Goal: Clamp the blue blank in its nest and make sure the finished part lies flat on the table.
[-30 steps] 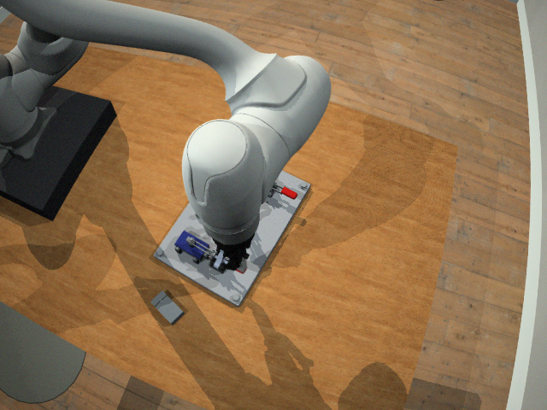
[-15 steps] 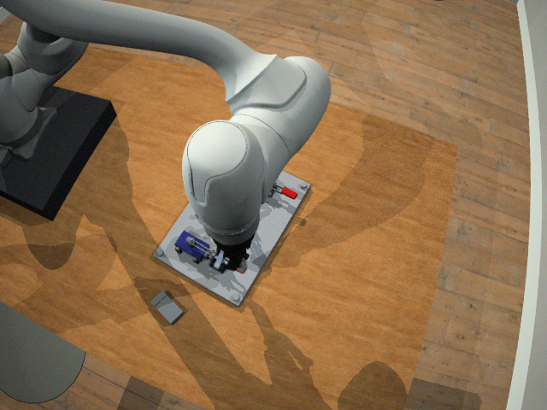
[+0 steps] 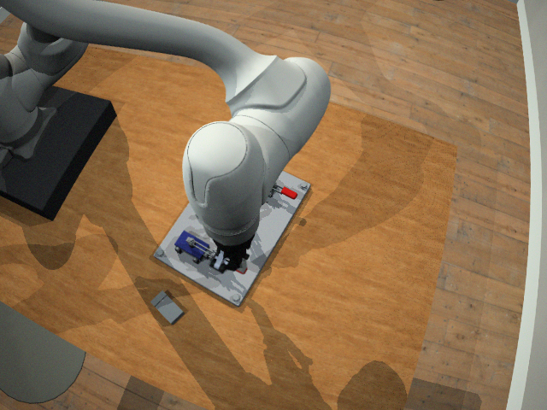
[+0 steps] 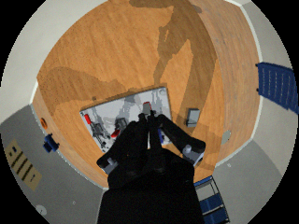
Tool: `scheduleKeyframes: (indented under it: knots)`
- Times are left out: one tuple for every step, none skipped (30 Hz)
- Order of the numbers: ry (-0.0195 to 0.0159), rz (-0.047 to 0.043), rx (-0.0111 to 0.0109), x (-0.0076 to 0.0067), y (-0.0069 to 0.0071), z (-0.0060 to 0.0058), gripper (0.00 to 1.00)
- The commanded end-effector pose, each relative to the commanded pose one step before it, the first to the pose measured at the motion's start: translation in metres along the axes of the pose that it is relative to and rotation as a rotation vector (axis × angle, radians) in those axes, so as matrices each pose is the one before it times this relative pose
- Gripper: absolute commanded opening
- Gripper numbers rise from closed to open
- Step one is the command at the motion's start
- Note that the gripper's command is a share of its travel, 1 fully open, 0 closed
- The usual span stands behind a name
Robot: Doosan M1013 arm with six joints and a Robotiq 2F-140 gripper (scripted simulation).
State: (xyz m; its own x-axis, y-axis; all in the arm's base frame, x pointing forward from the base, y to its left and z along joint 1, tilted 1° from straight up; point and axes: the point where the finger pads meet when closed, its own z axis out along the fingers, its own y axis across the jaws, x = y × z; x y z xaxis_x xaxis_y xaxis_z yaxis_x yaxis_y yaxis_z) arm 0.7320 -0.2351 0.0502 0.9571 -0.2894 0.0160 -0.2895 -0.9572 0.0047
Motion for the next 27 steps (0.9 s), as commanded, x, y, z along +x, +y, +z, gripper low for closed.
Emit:
scheduleKeyframes:
  knots:
    - [0.00015, -0.00002, 0.00018, 0.00000, -0.00003, -0.00017, 0.00]
    - [0.00000, 0.00000, 0.00000, 0.00000, 0.00000, 0.00000, 0.00]
    - [0.00000, 0.00000, 0.00000, 0.00000, 0.00000, 0.00003, 0.00]
    - [0.00000, 0.00000, 0.00000, 0.00000, 0.00000, 0.00017, 0.00]
    - [0.00000, 0.00000, 0.00000, 0.00000, 0.00000, 0.00034, 0.00]
    - [0.00000, 0.00000, 0.00000, 0.00000, 0.00000, 0.00045, 0.00]
    - [0.00000, 0.00000, 0.00000, 0.00000, 0.00000, 0.00045, 0.00]
    - [0.00000, 0.00000, 0.00000, 0.00000, 0.00000, 0.00034, 0.00]
    - [0.00000, 0.00000, 0.00000, 0.00000, 0.00000, 0.00017, 0.00]
    - [0.00000, 0.00000, 0.00000, 0.00000, 0.00000, 0.00003, 0.00]
    - [0.00000, 0.00000, 0.00000, 0.00000, 0.00000, 0.00000, 0.00]
    - [0.00000, 0.00000, 0.00000, 0.00000, 0.00000, 0.00000, 0.00]
    - [0.00000, 0.00000, 0.00000, 0.00000, 0.00000, 0.00000, 0.00]
    - [0.00000, 0.00000, 0.00000, 0.00000, 0.00000, 0.00000, 0.00]
    - [0.00000, 0.00000, 0.00000, 0.00000, 0.00000, 0.00000, 0.00]
    - [0.00000, 0.00000, 0.00000, 0.00000, 0.00000, 0.00000, 0.00]
    - [0.00000, 0.00000, 0.00000, 0.00000, 0.00000, 0.00000, 0.00]
    - [0.00000, 0.00000, 0.00000, 0.00000, 0.00000, 0.00000, 0.00]
    - [0.00000, 0.00000, 0.00000, 0.00000, 0.00000, 0.00000, 0.00]
    - [0.00000, 0.00000, 0.00000, 0.00000, 0.00000, 0.00000, 0.00]
    - [0.00000, 0.00000, 0.00000, 0.00000, 0.00000, 0.00003, 0.00]
    - [0.00000, 0.00000, 0.00000, 0.00000, 0.00000, 0.00017, 0.00]
    - [0.00000, 0.00000, 0.00000, 0.00000, 0.00000, 0.00034, 0.00]
    - [0.00000, 0.00000, 0.00000, 0.00000, 0.00000, 0.00045, 0.00]
    - [0.00000, 0.00000, 0.00000, 0.00000, 0.00000, 0.00045, 0.00]
    - [0.00000, 0.00000, 0.00000, 0.00000, 0.00000, 0.00034, 0.00]
    - [0.00000, 0.00000, 0.00000, 0.00000, 0.00000, 0.00017, 0.00]
